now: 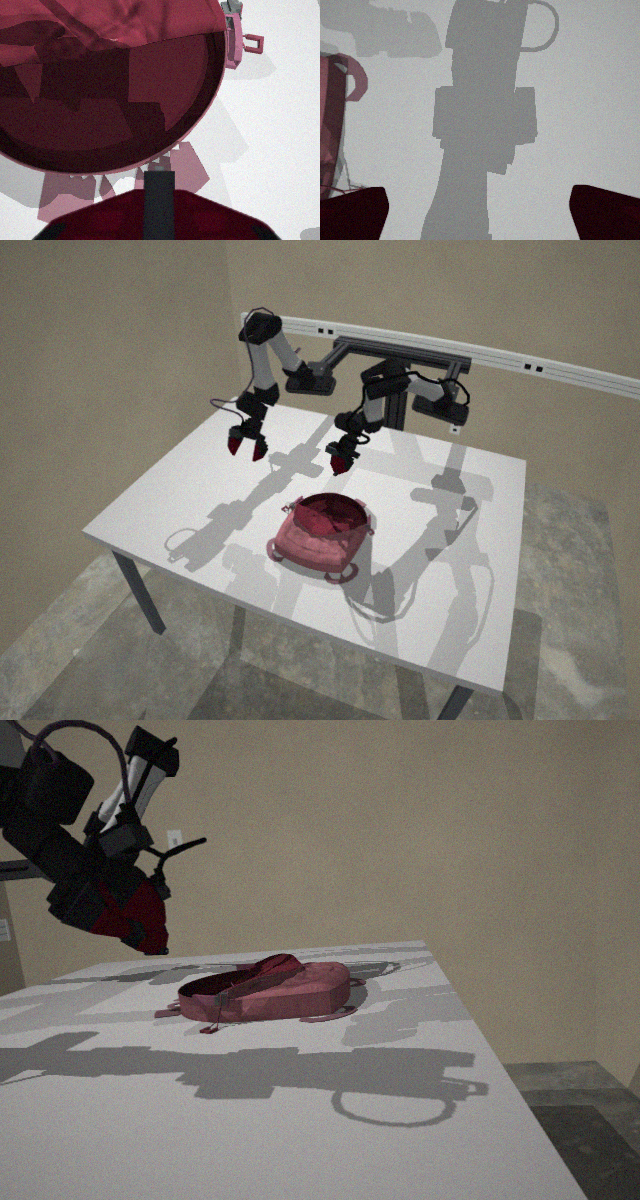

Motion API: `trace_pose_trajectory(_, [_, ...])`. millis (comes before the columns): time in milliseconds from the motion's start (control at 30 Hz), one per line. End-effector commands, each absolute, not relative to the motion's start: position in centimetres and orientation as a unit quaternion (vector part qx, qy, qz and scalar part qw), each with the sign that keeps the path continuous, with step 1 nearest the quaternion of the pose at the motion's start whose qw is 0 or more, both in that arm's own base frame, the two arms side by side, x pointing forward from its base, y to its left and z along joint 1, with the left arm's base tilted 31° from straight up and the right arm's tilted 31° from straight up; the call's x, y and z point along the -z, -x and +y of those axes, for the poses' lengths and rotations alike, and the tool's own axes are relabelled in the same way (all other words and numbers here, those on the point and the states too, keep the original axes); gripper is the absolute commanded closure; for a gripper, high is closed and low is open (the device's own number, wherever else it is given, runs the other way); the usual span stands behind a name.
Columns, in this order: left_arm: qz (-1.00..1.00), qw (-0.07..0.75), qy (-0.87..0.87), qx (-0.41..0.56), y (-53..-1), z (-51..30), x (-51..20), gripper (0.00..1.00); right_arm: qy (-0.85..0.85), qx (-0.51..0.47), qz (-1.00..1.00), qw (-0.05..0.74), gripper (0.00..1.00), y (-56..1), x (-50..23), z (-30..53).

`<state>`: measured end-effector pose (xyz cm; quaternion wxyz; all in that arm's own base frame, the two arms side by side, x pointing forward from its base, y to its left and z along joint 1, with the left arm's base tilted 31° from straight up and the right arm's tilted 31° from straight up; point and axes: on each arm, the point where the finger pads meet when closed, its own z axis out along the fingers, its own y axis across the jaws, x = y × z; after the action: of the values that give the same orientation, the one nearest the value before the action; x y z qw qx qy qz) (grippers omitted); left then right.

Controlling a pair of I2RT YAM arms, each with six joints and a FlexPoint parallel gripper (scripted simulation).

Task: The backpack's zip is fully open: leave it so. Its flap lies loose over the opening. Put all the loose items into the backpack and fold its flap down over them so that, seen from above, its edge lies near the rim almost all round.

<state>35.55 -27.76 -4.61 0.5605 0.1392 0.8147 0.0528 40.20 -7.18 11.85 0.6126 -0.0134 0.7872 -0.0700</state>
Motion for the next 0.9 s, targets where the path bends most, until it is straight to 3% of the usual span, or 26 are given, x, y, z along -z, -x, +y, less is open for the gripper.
trace_pose_trajectory(0, [0.809, 0.567, -0.148, -0.053, -36.7, -28.1, 4.9, 0.93, 0.017, 0.070, 0.785, 0.616, 0.10, -40.3, -12.2, -7.2])
trace_pose_trajectory(533, [0.808, 0.566, -0.153, -0.052, -38.4, -27.8, 8.0, 0.93, 0.017, 0.070, 0.785, 0.616, 0.10, -40.3, -12.2, -7.2])
trace_pose_trajectory(867, [0.803, 0.575, -0.148, -0.042, -37.9, -29.2, 5.9, 0.93, 0.017, 0.070, 0.785, 0.616, 0.10, -40.3, -12.2, -7.2])
